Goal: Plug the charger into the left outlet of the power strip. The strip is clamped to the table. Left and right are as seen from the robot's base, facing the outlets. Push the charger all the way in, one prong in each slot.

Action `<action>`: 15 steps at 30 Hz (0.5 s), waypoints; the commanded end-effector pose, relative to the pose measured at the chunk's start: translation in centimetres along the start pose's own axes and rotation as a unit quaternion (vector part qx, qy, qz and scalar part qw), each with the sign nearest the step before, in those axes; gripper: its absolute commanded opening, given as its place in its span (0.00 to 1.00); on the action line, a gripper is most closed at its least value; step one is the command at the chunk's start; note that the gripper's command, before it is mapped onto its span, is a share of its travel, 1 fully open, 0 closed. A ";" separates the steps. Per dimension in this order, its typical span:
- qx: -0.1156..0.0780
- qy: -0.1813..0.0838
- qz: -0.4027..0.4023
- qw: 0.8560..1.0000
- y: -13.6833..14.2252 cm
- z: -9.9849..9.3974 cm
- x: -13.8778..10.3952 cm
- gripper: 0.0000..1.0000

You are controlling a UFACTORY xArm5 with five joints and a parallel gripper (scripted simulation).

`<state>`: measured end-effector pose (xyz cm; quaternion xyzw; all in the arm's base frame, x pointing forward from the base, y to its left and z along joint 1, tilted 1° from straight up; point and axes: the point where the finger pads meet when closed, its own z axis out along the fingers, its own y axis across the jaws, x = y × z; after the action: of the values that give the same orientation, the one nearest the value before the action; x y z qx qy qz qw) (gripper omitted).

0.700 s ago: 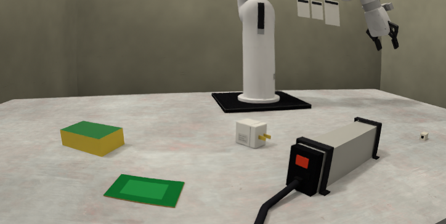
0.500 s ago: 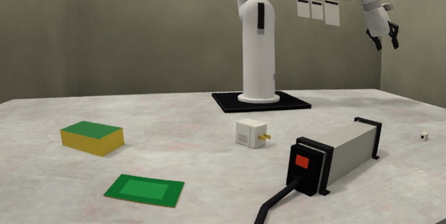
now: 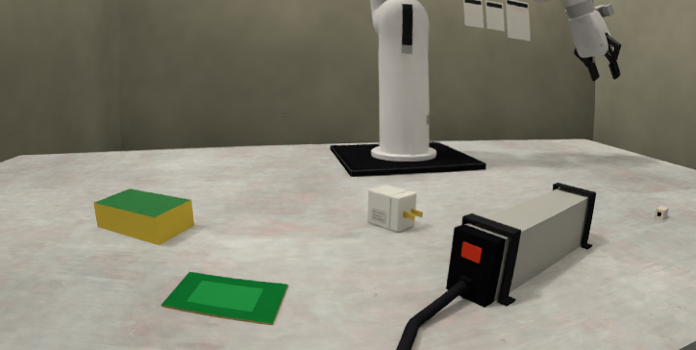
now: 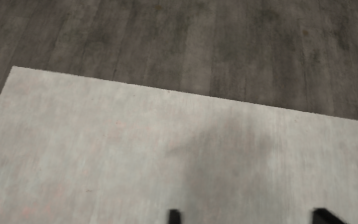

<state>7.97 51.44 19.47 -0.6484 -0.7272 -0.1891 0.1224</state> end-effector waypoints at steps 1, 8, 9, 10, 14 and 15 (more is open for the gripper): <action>-0.001 0.002 0.000 1.000 0.1 -0.1 0.2 0.53; -0.001 0.001 0.001 1.000 0.3 -0.1 0.1 0.53; -0.002 0.001 0.002 1.000 0.3 -0.1 0.0 0.53; -0.002 0.001 0.002 1.000 0.4 -0.1 0.0 0.53; -0.002 0.000 0.003 1.000 0.5 -0.1 -0.1 0.53; -0.003 0.000 0.003 1.000 0.6 -0.1 -0.1 0.53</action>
<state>8.36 51.31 19.42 -0.6504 -0.7257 -0.1889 0.1209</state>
